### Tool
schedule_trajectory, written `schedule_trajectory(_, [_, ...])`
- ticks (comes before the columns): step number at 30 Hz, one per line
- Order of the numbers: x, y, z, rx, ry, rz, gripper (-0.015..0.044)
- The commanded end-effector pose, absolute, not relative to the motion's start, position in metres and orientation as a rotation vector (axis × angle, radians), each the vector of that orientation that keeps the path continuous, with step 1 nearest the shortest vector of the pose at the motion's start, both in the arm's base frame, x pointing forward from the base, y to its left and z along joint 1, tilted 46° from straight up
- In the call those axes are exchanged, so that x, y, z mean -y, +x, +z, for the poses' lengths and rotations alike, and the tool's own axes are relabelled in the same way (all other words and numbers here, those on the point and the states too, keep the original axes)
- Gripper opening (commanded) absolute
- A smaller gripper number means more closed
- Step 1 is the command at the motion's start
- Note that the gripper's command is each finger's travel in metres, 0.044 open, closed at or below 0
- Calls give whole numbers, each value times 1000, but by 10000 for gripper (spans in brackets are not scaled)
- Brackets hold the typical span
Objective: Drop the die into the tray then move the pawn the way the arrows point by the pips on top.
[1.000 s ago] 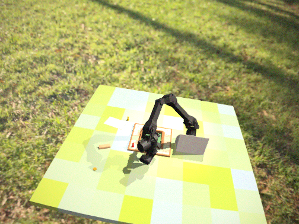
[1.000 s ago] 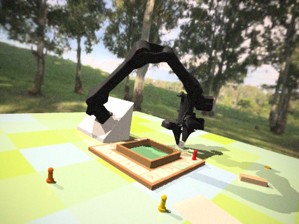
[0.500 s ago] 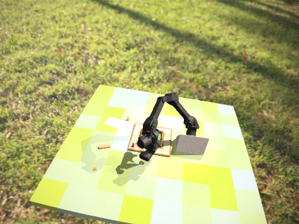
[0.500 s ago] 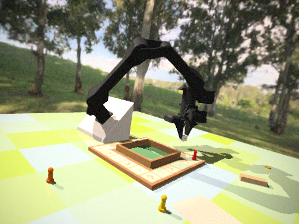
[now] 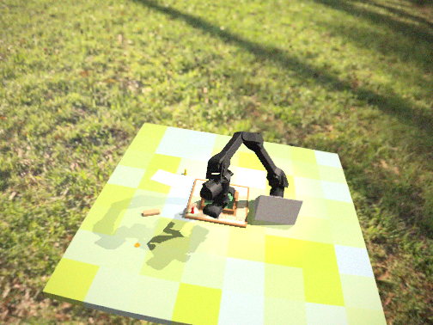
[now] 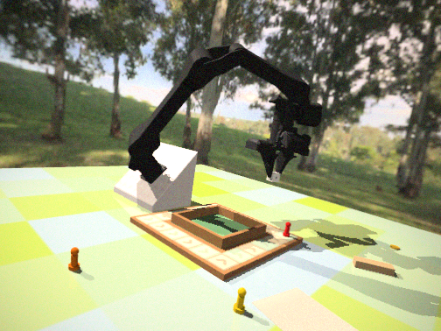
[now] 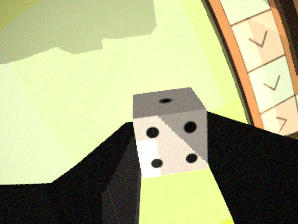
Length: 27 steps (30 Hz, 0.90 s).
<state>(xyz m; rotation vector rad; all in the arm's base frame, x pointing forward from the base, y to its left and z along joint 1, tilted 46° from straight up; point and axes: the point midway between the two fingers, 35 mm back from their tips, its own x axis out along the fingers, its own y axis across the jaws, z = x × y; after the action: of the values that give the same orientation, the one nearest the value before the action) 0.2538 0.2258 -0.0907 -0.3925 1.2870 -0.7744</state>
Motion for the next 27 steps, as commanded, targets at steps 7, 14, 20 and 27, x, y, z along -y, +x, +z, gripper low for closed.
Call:
schedule_trajectory(7, [-226,258,-73,-1330,-463,-708,0])
schedule_trajectory(14, [-209,266,-57,-1410,-624,-572,0])
schedule_trajectory(20, [-194,272,-45,-1470,-762,-450,0])
schedule_trajectory(27, [-176,277,-31,-1531,-922,-302,0])
